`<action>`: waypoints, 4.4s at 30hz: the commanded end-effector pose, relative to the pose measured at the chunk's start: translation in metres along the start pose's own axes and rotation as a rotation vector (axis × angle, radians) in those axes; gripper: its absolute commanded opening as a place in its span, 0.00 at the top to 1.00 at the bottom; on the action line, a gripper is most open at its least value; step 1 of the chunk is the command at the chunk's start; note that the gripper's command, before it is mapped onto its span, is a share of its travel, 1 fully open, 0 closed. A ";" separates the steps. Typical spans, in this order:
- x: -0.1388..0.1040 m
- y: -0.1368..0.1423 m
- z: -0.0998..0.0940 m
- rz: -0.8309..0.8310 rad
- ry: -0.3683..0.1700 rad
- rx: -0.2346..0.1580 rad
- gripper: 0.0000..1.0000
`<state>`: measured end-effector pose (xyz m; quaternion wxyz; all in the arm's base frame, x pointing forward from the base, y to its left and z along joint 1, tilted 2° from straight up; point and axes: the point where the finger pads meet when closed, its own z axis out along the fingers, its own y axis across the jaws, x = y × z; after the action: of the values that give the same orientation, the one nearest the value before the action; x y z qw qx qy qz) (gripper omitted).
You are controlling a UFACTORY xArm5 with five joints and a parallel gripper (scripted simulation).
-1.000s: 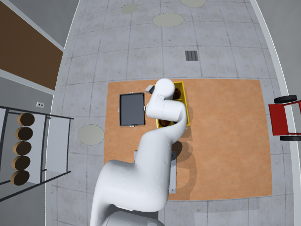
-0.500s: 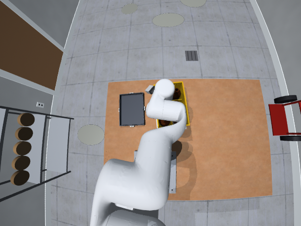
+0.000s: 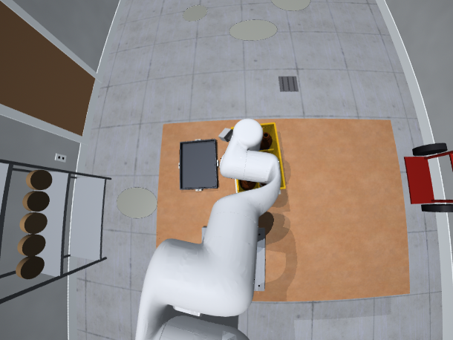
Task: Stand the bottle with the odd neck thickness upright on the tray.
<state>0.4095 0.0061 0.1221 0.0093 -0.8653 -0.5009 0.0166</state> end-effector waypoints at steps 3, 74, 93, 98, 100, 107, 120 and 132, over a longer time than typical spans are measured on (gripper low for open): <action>0.001 0.001 -0.001 0.000 0.002 -0.003 1.00; 0.001 0.001 -0.001 0.000 0.002 -0.003 0.35; 0.001 0.000 -0.028 0.000 0.002 -0.003 0.35; 0.001 0.000 -0.045 0.000 0.002 -0.003 0.35; 0.001 0.000 -0.052 0.000 0.002 -0.003 0.35; 0.001 0.000 -0.067 0.000 0.002 -0.003 0.35; 0.001 0.000 -0.085 0.000 0.002 -0.003 0.35; 0.001 0.000 -0.085 0.000 0.002 -0.003 1.00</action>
<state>0.4123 0.0073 0.2058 0.0093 -0.8653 -0.5009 0.0167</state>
